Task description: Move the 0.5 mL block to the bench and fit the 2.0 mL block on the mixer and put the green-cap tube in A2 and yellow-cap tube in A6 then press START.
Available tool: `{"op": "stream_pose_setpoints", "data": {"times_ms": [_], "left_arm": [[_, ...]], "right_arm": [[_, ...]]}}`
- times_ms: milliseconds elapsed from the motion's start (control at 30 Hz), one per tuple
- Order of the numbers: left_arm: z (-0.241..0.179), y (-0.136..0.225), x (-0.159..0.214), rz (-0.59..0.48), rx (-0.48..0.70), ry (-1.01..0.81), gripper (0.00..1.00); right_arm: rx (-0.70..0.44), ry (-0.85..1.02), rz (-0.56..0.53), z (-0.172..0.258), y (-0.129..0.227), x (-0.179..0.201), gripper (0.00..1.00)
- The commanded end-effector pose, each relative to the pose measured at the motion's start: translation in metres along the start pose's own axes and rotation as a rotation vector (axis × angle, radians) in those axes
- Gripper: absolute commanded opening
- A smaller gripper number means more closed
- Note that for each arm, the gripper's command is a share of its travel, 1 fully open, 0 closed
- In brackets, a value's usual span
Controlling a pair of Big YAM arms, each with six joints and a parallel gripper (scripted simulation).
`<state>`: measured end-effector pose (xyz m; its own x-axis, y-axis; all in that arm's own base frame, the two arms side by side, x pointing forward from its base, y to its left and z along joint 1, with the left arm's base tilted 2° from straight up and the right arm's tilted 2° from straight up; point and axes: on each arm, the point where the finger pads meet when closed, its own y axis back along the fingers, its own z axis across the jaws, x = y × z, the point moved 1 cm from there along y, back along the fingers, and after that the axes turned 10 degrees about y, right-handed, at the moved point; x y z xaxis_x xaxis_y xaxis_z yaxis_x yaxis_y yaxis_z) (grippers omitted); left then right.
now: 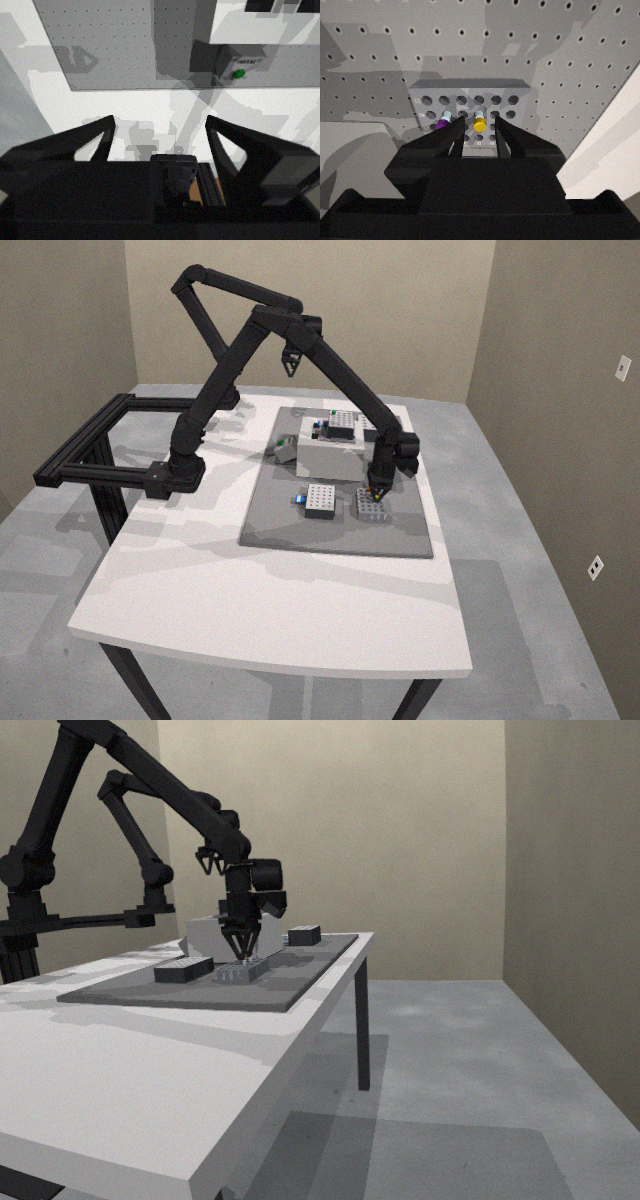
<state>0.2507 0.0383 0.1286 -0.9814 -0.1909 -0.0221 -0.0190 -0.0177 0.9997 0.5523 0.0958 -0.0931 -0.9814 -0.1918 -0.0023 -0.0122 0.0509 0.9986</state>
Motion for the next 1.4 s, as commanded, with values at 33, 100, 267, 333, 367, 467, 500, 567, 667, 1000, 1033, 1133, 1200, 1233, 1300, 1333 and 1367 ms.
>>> {"op": "stream_pose_setpoints", "data": {"times_ms": [33, 100, 267, 333, 367, 467, 500, 567, 667, 1000, 1033, 1133, 1200, 1233, 1300, 1333, 1367], "left_arm": [[-0.001, 0.026, -0.023, -0.076, 0.004, 0.006, 1.00], [-0.001, 0.025, -0.022, -0.071, 0.004, 0.006, 1.00], [-0.001, 0.019, -0.016, -0.055, 0.003, 0.006, 1.00], [-0.001, 0.016, -0.013, -0.047, 0.003, 0.006, 1.00], [-0.001, 0.014, -0.012, -0.043, 0.003, 0.006, 1.00], [-0.001, 0.010, -0.008, -0.031, 0.002, 0.006, 1.00], [-0.001, 0.008, -0.006, -0.027, 0.002, 0.006, 1.00], [-0.001, 0.006, -0.003, -0.019, 0.002, 0.006, 1.00], [-0.001, 0.005, -0.002, -0.017, 0.002, 0.006, 1.00], [-0.001, 0.003, -0.001, -0.012, 0.001, 0.006, 1.00], [-0.001, 0.005, -0.002, -0.017, 0.002, 0.006, 1.00], [-0.001, 0.009, -0.007, -0.029, 0.002, 0.006, 1.00], [-0.001, 0.012, -0.009, -0.037, 0.003, 0.006, 1.00], [-0.001, 0.012, -0.009, -0.037, 0.003, 0.006, 1.00], [-0.001, 0.014, -0.011, -0.041, 0.003, 0.006, 1.00], [-0.001, 0.015, -0.012, -0.045, 0.003, 0.006, 1.00], [-0.001, 0.017, -0.014, -0.049, 0.004, 0.006, 1.00]], "right_arm": [[0.002, -0.003, -0.060, -0.003, 0.017, -0.024, 0.36], [0.002, -0.002, -0.056, -0.002, 0.014, -0.024, 0.36], [0.002, -0.001, -0.040, -0.002, 0.005, -0.020, 0.36], [0.002, -0.001, -0.031, -0.002, 0.001, -0.018, 0.36], [0.002, -0.001, -0.027, -0.002, -0.001, -0.017, 0.36], [0.002, 0.000, -0.018, -0.001, -0.007, -0.015, 0.36], [0.002, 0.000, -0.016, -0.001, -0.007, -0.014, 0.36], [0.002, 0.000, -0.014, -0.001, -0.008, -0.014, 0.36], [0.003, 0.000, -0.012, -0.001, -0.009, -0.013, 0.36], [0.003, 0.001, -0.006, -0.001, -0.012, -0.012, 0.36], [0.003, 0.001, -0.010, -0.001, -0.009, -0.013, 0.36], [0.003, 0.001, -0.014, -0.002, -0.007, -0.013, 0.09], [0.003, 0.001, -0.014, -0.002, -0.007, -0.013, 0.09], [0.003, 0.001, -0.014, -0.002, -0.007, -0.013, 0.09], [0.003, 0.001, -0.014, -0.002, -0.007, -0.013, 0.09], [0.003, 0.001, -0.014, -0.002, -0.007, -0.013, 0.09], [0.003, 0.001, -0.014, -0.002, -0.007, -0.013, 0.09]]}}
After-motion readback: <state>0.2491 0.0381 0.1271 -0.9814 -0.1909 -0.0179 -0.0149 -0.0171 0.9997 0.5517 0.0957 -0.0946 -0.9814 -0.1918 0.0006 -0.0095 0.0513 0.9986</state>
